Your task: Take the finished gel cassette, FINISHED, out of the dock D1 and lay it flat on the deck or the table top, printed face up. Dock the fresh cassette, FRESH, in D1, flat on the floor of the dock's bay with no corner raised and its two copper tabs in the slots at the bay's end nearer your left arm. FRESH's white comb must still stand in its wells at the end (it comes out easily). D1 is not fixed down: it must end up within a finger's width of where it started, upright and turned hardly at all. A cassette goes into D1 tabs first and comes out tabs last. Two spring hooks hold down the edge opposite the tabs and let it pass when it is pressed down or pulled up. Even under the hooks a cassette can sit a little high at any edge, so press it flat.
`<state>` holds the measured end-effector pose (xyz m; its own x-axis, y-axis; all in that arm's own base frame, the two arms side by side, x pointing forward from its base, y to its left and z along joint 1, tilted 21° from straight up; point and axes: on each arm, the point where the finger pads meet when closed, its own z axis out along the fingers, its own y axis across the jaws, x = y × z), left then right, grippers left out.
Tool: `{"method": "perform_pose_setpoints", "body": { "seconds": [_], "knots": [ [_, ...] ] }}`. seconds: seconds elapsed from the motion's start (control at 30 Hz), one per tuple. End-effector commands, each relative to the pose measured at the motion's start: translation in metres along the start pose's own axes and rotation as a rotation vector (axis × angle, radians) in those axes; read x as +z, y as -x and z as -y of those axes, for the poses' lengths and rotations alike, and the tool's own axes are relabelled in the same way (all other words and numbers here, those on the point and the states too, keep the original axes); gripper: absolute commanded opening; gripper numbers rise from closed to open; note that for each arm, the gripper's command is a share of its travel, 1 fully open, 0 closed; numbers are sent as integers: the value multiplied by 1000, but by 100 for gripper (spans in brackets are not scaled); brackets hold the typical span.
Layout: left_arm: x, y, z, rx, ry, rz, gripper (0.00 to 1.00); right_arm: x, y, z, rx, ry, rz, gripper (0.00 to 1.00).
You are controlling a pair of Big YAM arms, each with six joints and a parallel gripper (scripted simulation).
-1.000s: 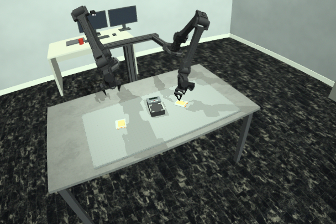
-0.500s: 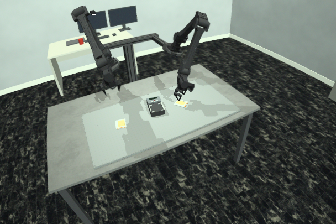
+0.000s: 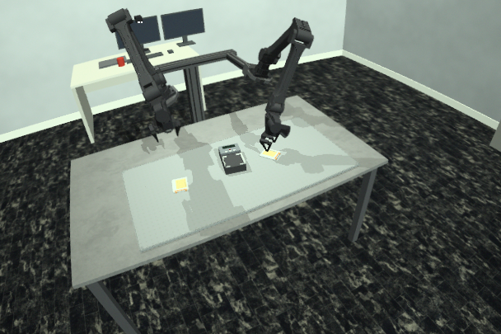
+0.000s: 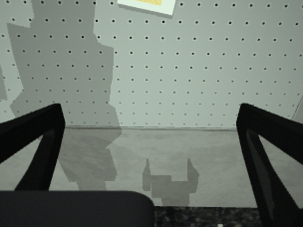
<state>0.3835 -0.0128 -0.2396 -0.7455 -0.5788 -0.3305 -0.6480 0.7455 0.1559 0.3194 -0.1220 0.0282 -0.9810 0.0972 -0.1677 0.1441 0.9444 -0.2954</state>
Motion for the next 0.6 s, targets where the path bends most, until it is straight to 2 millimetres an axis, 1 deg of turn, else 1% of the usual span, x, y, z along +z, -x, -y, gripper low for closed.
{"method": "perform_pose_setpoints", "body": {
  "seconds": [0.0,0.27,0.57],
  "knots": [
    [5,1,0,0,-3,1,98,-9,15,-1,-1,-3,25,100],
    [13,1,1,0,-8,4,98,-9,15,-1,-1,-3,25,100],
    [13,1,1,0,-8,4,98,-9,15,-1,-1,-3,25,100]
  ]
}}
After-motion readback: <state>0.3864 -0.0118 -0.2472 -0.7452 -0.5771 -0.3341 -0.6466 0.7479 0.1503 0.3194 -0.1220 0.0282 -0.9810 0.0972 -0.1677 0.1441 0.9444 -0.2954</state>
